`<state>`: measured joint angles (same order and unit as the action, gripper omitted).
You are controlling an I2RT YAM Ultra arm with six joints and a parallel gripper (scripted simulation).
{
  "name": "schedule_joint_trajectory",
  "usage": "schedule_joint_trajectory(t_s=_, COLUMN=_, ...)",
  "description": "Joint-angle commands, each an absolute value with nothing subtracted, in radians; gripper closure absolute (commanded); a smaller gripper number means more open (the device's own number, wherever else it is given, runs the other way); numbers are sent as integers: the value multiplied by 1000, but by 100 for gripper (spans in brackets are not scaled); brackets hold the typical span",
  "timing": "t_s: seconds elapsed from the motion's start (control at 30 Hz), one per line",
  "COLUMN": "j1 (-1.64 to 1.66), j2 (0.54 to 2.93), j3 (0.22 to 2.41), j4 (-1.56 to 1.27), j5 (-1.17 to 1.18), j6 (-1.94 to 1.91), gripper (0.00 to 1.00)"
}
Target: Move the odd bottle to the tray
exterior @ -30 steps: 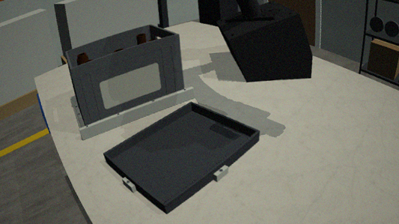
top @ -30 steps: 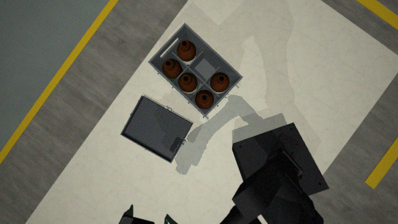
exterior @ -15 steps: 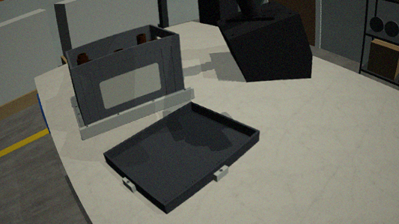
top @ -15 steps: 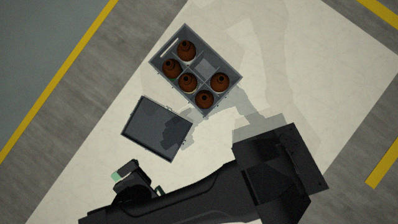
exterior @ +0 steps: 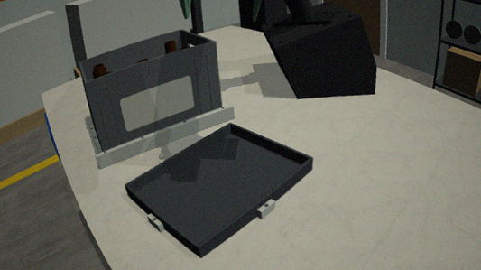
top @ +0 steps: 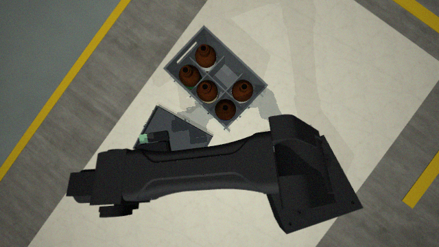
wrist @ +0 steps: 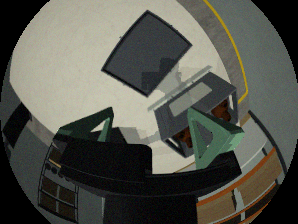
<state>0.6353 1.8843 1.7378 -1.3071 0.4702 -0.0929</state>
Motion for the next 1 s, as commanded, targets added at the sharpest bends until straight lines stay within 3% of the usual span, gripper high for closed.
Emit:
schedule_joint_trajectory(t_s=0.0, j1=589, j2=1832, j3=1724, j4=-1282, j5=430, j6=-9, gripper=0)
schedule_joint_trajectory(t_s=0.97, j1=49, j2=1743, j3=1700, j4=-1238, j5=246, j6=386, gripper=0)
